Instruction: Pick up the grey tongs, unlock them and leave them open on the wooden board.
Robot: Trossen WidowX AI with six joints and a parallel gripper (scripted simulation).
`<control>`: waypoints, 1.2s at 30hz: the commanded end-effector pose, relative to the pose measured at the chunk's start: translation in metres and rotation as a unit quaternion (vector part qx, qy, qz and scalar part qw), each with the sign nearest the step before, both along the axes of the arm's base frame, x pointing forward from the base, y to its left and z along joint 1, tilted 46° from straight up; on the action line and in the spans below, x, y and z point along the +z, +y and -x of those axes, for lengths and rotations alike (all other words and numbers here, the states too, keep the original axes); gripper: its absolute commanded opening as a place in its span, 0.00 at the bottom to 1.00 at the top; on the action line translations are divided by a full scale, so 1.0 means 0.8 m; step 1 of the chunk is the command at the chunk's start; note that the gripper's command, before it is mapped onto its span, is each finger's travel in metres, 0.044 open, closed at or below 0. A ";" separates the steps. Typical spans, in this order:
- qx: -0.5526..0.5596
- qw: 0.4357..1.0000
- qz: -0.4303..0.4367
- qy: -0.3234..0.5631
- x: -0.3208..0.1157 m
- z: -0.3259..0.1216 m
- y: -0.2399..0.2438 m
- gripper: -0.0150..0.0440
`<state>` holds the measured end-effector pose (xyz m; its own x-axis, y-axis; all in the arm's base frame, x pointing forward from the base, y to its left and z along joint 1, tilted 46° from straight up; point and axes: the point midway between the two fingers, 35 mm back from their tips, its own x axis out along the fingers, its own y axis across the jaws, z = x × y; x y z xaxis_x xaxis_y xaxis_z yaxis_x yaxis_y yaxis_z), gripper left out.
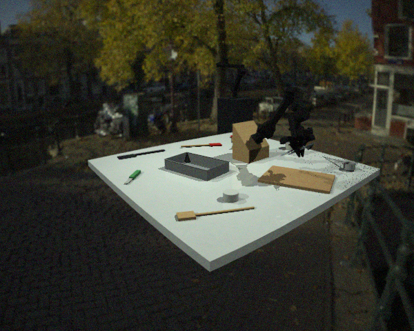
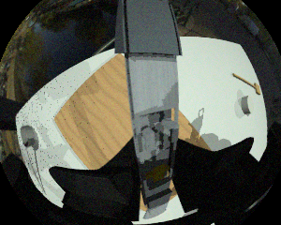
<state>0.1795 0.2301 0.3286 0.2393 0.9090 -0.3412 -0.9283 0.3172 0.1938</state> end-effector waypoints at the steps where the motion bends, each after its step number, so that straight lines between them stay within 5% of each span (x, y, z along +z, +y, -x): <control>1: 0.009 0.999 0.031 0.001 -0.002 0.003 0.004 0.00; 19: 0.078 0.979 0.190 0.014 -0.023 0.029 0.011 0.00; 36: 0.082 0.977 0.196 0.014 -0.030 0.029 0.019 0.00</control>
